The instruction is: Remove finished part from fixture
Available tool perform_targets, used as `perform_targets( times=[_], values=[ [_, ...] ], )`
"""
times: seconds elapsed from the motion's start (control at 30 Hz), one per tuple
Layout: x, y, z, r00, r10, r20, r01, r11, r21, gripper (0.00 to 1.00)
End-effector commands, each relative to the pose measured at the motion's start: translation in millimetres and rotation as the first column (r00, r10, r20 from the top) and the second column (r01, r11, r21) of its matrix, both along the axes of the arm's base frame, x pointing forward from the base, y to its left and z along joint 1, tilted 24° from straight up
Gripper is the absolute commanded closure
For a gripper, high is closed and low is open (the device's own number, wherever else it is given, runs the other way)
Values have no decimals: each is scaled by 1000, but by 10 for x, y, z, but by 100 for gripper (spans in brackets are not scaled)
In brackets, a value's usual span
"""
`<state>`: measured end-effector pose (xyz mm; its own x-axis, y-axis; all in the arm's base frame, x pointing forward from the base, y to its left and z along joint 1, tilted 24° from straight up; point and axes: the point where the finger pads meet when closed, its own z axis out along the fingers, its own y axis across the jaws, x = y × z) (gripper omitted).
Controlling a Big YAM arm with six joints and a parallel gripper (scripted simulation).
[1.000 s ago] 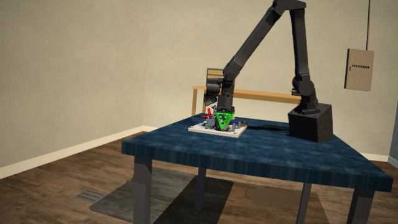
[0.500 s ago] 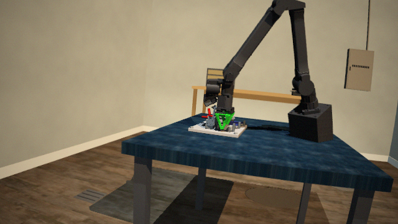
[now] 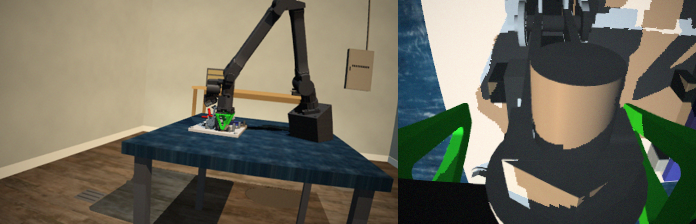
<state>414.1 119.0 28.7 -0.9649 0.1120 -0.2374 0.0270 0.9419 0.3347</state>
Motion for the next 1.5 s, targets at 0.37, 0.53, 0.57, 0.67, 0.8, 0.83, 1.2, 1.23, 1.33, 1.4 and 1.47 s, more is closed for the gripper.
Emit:
perform_targets(
  times=[0.37, 0.53, 0.57, 0.67, 0.8, 0.83, 1.2, 1.23, 1.33, 1.4, 1.47],
  values=[
    [-26, 19, -34, 1000, -8, 1, 8, 1000, 2, 8],
    [-29, 17, -31, 1000, -9, 2, 9, 1000, 3, 8],
    [-29, 17, -30, 1000, -9, 2, 9, 1000, 3, 8],
    [-29, 16, -27, 1000, -9, 3, 9, 1000, 3, 8],
    [-29, 15, -25, 1000, -9, 3, 9, 1000, 3, 8],
    [-29, 15, -24, 1000, -9, 3, 9, 1000, 3, 8],
    [-27, 12, -11, 1000, -10, 7, 10, 1000, 4, 8],
    [-26, 12, -9, 1000, -10, 7, 10, 1000, 4, 8],
    [-26, 12, -8, 1000, -10, 7, 10, 1000, 4, 8],
    [-25, 11, -5, 1000, -10, 8, 10, 1000, 4, 8],
    [-24, 11, -3, 1000, -10, 9, 10, 1000, 5, 8]
  ],
)
